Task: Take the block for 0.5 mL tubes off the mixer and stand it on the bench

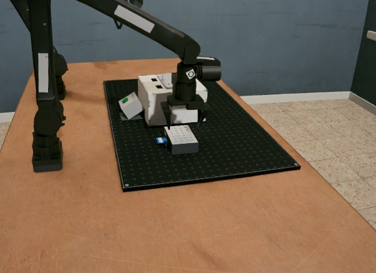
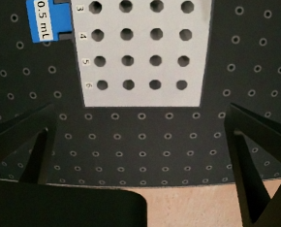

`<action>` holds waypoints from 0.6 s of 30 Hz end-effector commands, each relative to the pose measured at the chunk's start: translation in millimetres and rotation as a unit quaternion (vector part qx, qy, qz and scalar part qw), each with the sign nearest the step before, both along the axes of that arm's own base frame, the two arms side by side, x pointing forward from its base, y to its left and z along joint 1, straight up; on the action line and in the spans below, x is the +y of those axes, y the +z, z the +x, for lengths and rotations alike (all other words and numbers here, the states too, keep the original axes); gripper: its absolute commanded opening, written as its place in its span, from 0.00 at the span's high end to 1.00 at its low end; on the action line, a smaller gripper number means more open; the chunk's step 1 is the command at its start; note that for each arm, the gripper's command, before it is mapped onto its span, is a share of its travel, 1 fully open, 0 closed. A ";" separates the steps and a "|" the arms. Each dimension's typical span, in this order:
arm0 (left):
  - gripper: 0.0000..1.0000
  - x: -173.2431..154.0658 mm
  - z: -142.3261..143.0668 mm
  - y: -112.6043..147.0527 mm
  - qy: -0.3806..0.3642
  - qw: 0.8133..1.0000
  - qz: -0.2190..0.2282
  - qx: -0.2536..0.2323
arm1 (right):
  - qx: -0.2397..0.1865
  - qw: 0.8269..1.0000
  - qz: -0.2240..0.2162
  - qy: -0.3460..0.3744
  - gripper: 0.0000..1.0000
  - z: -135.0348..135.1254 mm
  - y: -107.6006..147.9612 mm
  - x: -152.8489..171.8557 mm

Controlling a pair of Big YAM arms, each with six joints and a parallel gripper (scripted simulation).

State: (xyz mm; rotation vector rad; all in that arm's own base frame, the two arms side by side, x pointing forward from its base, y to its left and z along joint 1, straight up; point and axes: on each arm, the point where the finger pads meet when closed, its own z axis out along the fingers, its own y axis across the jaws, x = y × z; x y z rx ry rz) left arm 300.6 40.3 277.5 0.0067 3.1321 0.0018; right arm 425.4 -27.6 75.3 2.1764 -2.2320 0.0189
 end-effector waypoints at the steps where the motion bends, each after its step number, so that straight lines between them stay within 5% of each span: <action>1: 1.00 2.0 3.9 9.3 0.001 1.000 0.000 -0.008 | -0.028 1.000 -0.003 0.001 0.00 19.6 28.6 3.9; 18: 1.00 3.3 11.1 23.6 0.001 1.000 0.003 -0.026 | -0.028 1.000 -0.003 0.008 0.00 22.0 41.0 -8.8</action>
